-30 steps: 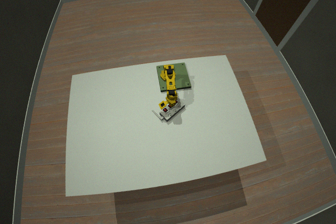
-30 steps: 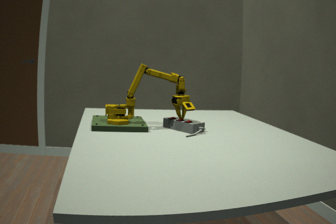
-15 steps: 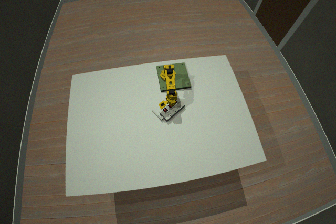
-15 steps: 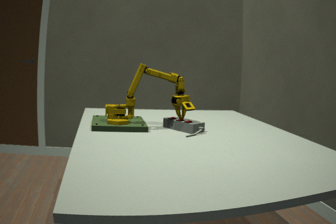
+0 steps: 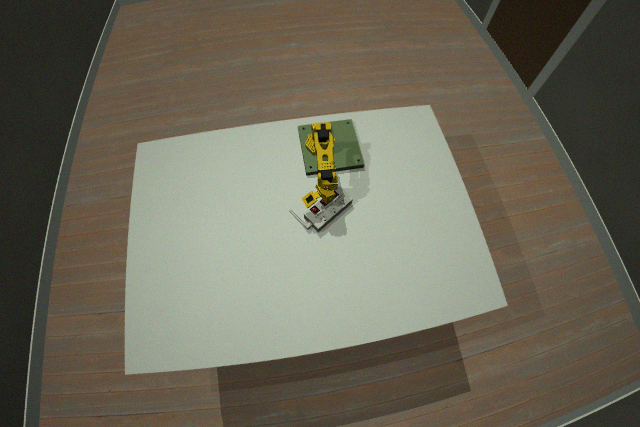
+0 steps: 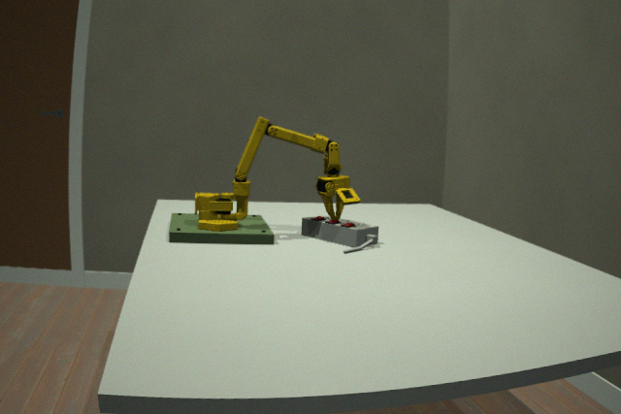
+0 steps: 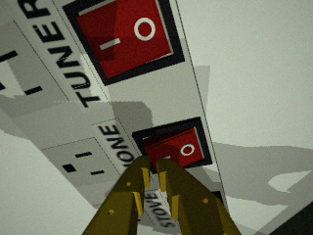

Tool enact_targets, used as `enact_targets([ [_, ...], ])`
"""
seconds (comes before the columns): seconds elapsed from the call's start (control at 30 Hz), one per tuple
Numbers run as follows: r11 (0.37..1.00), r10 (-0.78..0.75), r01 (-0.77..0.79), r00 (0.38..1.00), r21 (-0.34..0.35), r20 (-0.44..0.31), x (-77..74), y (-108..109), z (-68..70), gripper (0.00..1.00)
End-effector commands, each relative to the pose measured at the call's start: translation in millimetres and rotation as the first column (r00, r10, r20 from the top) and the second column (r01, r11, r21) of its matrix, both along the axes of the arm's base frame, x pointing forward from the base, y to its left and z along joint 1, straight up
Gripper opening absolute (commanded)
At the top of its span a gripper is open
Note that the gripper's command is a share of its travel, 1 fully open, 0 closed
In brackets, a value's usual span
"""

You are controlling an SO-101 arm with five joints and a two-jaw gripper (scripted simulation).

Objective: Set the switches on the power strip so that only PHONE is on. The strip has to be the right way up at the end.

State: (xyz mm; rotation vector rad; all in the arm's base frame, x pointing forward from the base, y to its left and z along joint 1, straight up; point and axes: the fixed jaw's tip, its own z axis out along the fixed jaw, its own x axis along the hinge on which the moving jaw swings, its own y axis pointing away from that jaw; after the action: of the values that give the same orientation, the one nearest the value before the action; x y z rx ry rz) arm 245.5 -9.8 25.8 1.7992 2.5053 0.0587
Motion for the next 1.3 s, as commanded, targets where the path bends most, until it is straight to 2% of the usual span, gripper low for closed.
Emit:
enact_targets([
  [0.0, 1.0, -0.021, 0.022, 0.998, 0.002, -0.066, -10.2, -2.7, -15.0, 0.0],
  [1.27, 1.0, -0.026, 0.026, 0.997, 0.002, -0.066, -14.8, -3.4, -23.5, 0.0],
])
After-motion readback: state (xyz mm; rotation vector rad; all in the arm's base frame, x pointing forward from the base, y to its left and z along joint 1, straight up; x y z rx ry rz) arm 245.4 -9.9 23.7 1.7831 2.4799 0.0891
